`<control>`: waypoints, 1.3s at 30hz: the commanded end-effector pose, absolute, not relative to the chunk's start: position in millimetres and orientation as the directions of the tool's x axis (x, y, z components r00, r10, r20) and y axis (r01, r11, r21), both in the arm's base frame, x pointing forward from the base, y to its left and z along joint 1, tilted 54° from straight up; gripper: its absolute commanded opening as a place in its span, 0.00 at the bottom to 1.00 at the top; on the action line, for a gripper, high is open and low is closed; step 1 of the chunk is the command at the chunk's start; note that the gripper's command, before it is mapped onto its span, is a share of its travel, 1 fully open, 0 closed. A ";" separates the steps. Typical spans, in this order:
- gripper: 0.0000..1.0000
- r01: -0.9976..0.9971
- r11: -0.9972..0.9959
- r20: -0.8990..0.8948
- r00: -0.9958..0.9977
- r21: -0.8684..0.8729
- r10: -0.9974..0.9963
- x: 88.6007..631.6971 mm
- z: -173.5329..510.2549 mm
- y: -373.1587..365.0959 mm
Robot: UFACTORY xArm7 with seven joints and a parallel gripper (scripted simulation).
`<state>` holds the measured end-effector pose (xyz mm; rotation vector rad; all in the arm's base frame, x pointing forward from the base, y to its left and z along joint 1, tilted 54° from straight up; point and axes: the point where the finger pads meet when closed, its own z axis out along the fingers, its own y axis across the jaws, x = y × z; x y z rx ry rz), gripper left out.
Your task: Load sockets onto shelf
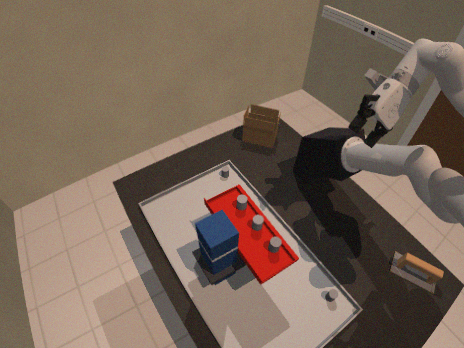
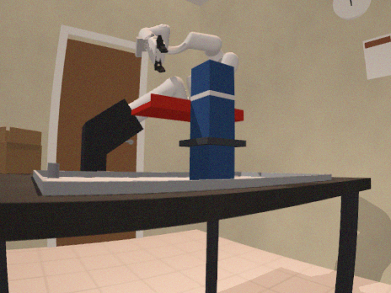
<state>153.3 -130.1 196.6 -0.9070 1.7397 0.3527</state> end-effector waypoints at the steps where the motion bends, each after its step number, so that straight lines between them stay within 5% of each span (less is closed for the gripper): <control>1: 1.00 -0.644 0.733 -0.918 -0.120 -0.217 -0.377 130.1 218.5 -130.8; 39: 1.00 -0.621 0.751 -0.922 -0.114 -0.224 -0.369 126.1 222.9 -129.8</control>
